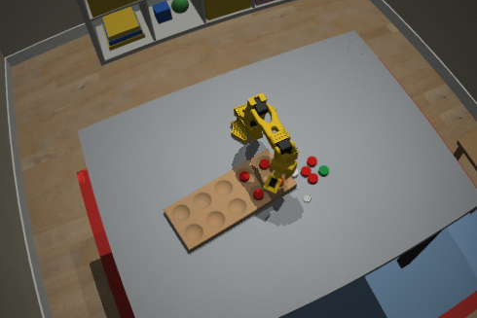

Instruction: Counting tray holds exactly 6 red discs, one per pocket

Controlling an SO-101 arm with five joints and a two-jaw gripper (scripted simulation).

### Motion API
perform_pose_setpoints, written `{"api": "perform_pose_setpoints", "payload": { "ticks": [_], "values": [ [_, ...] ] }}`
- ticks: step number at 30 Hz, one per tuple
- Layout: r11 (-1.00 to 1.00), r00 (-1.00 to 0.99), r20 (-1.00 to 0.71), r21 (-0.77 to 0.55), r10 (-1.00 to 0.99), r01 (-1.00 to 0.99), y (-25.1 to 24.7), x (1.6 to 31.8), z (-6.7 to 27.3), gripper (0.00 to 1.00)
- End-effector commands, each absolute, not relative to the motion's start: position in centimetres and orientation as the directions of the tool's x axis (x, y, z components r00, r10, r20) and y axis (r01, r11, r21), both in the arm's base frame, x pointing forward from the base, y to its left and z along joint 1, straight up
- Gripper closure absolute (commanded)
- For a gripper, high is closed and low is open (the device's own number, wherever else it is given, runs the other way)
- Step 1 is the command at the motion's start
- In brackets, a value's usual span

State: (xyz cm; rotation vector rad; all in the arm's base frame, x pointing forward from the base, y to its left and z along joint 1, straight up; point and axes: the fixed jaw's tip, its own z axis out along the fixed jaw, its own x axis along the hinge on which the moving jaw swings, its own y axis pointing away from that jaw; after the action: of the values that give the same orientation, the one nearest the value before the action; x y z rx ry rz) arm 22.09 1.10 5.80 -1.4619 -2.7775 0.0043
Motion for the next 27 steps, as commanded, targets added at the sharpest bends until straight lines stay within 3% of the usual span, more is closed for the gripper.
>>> {"api": "perform_pose_setpoints", "payload": {
  "ticks": [1,27],
  "values": [
    [0.567,-0.565,-0.040,0.063,0.824,0.822,1.25,22.87,7.37,0.73],
    [0.727,-0.726,-0.051,0.055,0.686,0.684,2.12,22.71,7.29,0.73]
  ]
}}
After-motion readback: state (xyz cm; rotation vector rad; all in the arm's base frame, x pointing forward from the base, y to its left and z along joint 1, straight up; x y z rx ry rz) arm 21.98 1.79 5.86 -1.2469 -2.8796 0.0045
